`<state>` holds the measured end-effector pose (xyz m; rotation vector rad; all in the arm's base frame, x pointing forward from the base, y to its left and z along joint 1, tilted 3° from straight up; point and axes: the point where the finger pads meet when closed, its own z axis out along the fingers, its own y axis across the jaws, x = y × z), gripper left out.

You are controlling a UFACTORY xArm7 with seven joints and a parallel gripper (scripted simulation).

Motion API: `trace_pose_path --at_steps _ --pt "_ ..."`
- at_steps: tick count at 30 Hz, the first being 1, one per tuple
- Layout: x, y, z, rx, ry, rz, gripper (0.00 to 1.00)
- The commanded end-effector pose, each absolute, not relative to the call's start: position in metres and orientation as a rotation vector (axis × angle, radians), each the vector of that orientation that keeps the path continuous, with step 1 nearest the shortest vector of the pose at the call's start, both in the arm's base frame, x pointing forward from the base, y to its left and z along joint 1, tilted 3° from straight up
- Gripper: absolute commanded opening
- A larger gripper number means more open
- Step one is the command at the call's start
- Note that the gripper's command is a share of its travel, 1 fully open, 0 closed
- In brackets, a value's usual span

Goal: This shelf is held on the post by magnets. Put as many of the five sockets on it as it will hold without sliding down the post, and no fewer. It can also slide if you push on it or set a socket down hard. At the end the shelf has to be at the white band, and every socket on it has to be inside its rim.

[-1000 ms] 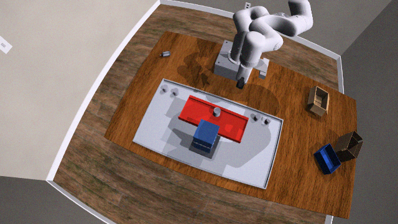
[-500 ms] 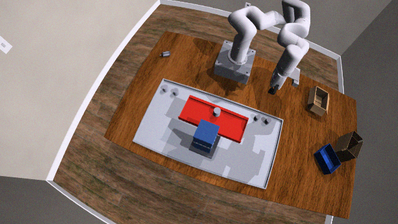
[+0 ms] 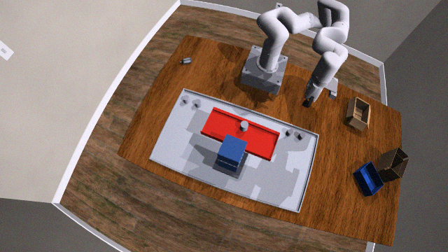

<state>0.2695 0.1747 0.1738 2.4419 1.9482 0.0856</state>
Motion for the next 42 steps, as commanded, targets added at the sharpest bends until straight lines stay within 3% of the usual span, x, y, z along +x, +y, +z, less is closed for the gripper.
trace_pose_path --at_steps 1,22,42 --pt "0.275 0.174 0.164 2.441 1.949 0.089 0.61" --pt "0.341 0.164 0.04 2.441 1.949 0.089 0.61" --pt "0.345 0.163 0.033 2.441 1.949 0.089 0.61"
